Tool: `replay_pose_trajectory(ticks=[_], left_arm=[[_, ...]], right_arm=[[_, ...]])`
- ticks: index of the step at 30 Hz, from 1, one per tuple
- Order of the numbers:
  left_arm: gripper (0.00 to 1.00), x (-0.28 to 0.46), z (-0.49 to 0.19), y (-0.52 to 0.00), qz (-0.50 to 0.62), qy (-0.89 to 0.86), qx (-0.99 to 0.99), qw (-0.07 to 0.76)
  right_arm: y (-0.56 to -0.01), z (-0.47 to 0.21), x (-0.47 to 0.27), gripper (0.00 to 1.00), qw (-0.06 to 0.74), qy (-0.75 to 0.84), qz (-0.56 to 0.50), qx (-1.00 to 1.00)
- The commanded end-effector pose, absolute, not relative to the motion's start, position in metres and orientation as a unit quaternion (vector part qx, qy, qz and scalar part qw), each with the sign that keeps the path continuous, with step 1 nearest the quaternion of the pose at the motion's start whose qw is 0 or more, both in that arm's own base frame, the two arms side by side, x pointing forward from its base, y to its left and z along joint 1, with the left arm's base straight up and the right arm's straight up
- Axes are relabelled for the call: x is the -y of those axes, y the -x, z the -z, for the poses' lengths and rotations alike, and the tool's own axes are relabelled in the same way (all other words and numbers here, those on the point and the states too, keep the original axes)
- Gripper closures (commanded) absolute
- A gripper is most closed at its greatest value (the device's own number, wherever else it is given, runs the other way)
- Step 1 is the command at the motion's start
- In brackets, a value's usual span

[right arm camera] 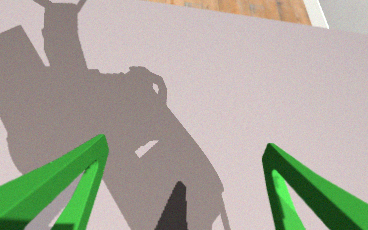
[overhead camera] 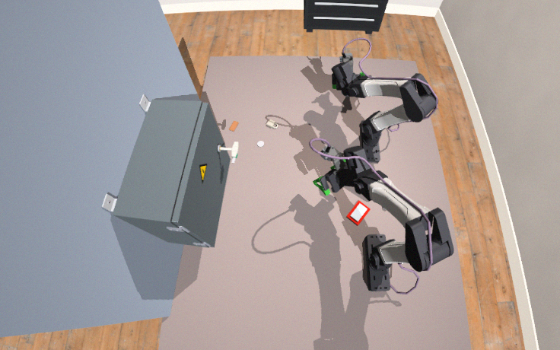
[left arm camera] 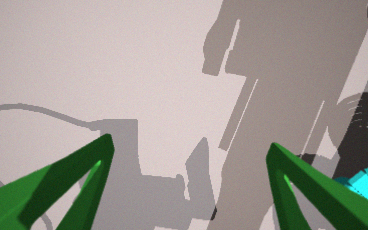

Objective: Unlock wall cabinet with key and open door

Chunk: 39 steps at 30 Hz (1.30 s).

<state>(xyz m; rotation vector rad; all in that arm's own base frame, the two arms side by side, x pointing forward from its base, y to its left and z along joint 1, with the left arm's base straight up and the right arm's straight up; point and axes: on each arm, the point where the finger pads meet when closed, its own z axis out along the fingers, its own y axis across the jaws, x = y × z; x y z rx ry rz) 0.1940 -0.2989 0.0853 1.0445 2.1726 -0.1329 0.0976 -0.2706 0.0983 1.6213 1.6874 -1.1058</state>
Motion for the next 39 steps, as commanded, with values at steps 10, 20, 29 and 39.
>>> replay_pose_trajectory(ticks=[10, 20, 29, 39], left_arm=[[0.0, 0.302, -0.091, -0.195, 0.057, -0.4, -0.84, 0.363], [0.0, 0.302, -0.091, -0.195, 0.057, -0.4, -0.84, 0.363], [0.0, 0.302, -0.091, -0.195, 0.057, -0.4, -0.84, 0.363], [0.0, 0.302, -0.091, -0.195, 0.057, -0.4, -0.84, 0.363]], right_arm=[[-0.099, -0.104, 0.273, 0.0, 0.282, -0.604, 0.412, -0.621], [-0.099, -0.1, 0.269, 0.0, 0.272, -0.597, 0.407, -0.635], [-0.109, -0.118, 0.235, 0.0, 0.297, -0.541, 0.365, -0.697], [-0.12, -0.149, 0.192, 0.0, 0.353, -0.472, 0.315, -0.744]])
